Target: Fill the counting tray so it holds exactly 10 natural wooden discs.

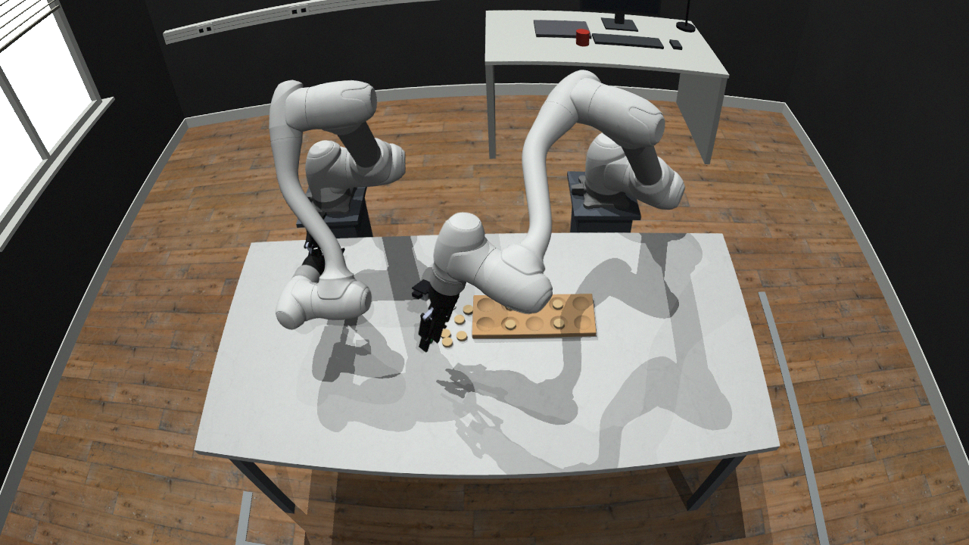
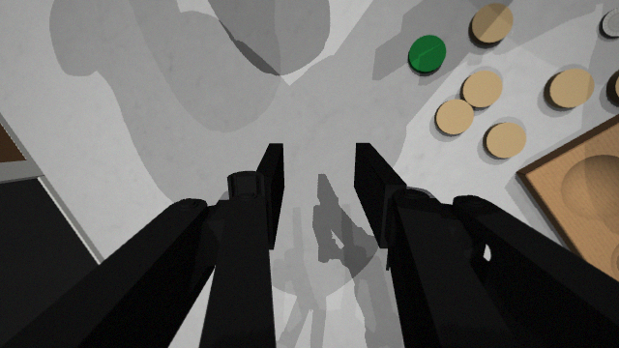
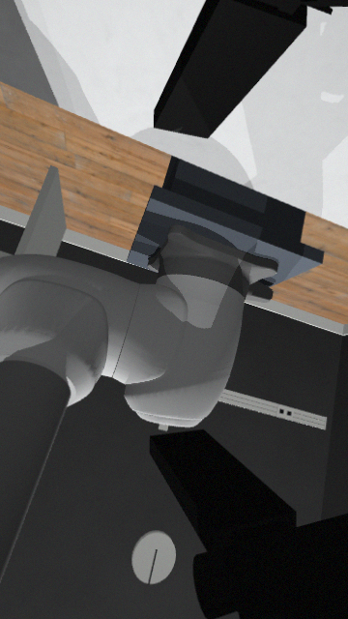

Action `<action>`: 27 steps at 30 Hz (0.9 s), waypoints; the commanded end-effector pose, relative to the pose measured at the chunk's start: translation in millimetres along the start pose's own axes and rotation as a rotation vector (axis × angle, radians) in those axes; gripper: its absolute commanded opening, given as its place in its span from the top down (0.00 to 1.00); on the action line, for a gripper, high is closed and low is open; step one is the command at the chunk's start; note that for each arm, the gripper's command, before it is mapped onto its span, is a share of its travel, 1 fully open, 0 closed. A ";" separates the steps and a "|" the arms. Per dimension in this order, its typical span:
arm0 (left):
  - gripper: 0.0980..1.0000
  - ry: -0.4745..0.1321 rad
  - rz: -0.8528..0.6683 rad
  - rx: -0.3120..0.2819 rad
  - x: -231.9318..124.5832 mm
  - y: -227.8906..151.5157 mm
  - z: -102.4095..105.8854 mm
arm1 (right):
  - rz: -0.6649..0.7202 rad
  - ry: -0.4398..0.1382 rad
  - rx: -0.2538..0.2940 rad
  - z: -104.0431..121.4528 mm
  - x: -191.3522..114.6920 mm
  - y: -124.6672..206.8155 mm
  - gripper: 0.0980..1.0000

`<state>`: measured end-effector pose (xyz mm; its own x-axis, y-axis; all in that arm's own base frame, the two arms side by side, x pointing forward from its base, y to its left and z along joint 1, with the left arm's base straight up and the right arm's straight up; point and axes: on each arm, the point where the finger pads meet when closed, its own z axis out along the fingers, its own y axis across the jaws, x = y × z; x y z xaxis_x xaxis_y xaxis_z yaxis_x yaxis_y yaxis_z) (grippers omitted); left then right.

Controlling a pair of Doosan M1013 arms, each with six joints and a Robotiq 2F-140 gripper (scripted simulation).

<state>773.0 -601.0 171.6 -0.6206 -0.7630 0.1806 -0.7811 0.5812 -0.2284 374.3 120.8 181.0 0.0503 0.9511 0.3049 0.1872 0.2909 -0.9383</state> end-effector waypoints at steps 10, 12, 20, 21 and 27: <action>0.72 -0.104 0.661 -0.288 113.8 129.8 24.7 | 0.596 0.392 -0.212 -4.3 -178.1 -40.5 0.00; 0.72 -0.104 0.661 -0.288 113.8 129.8 24.7 | 0.726 0.488 -0.228 5.3 -212.5 -49.5 0.00; 0.72 -0.100 0.655 -0.285 94.7 150.3 124.3 | 1.191 0.858 -0.201 64.2 -322.4 -81.3 0.00; 0.72 -0.100 0.655 -0.285 94.5 150.6 125.4 | 1.248 0.906 -0.188 74.0 -334.4 -85.2 0.00; 0.72 -0.101 0.655 -0.278 95.7 147.2 121.5 | 1.466 1.096 -0.116 116.3 -376.0 -99.3 0.00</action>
<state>605.3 -621.4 36.9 -0.9685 -0.2490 0.0014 -0.2490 0.9685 0.0028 245.8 -232.2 142.8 0.7825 0.0303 -0.6219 -0.4408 -0.6784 -0.5878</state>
